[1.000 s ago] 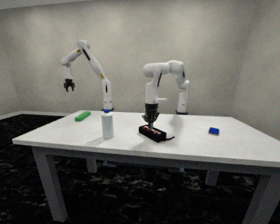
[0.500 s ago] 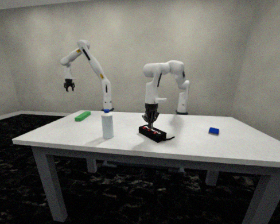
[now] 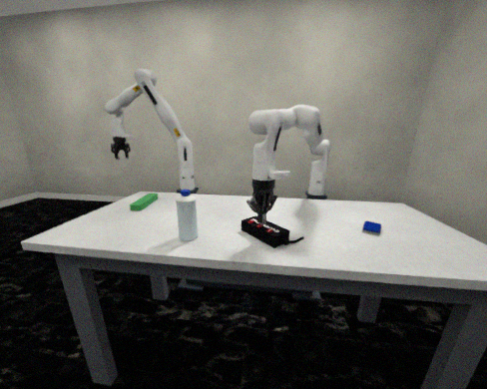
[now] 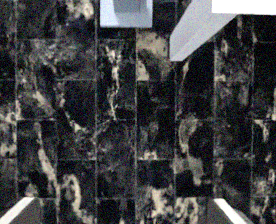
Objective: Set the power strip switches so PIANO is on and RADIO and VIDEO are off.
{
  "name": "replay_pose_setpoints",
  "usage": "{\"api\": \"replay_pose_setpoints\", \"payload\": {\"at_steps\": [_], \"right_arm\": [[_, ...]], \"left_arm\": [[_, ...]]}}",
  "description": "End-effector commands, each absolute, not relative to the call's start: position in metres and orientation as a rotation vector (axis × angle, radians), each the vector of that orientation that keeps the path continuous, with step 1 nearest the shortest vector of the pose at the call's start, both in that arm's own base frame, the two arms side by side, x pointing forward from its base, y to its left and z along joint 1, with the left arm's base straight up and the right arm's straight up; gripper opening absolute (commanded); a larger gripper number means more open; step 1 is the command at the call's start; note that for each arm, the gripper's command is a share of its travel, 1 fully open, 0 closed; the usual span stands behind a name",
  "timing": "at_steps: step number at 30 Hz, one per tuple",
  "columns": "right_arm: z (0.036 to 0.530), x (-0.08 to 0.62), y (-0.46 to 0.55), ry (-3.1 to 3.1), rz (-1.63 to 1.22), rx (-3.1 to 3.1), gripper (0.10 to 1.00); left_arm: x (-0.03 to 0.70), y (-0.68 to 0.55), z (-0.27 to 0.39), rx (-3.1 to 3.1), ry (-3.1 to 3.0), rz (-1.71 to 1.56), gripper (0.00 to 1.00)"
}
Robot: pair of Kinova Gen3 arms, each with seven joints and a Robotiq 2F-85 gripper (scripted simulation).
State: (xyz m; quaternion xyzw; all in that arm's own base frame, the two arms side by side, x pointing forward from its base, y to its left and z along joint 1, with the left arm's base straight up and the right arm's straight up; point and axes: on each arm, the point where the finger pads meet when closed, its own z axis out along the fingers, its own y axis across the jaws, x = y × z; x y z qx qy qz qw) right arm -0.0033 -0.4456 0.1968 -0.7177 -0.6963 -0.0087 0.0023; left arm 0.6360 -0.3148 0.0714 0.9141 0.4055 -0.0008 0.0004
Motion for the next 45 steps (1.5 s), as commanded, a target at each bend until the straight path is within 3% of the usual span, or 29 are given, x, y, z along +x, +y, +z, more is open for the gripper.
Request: {"api": "replay_pose_setpoints", "payload": {"at_steps": [1,45], "right_arm": [[0.1977,-0.0033,-0.446,-2.186,-0.026,-2.253,1.0],[0.1977,-0.0033,-0.446,-2.186,-0.026,-2.253,1.0]], "left_arm": [[0.6353,-0.3124,0.0712,2.878,1.279,-0.003,0.099],[0.6352,-0.3128,0.0671,2.878,1.277,-0.002,0.099]]}}
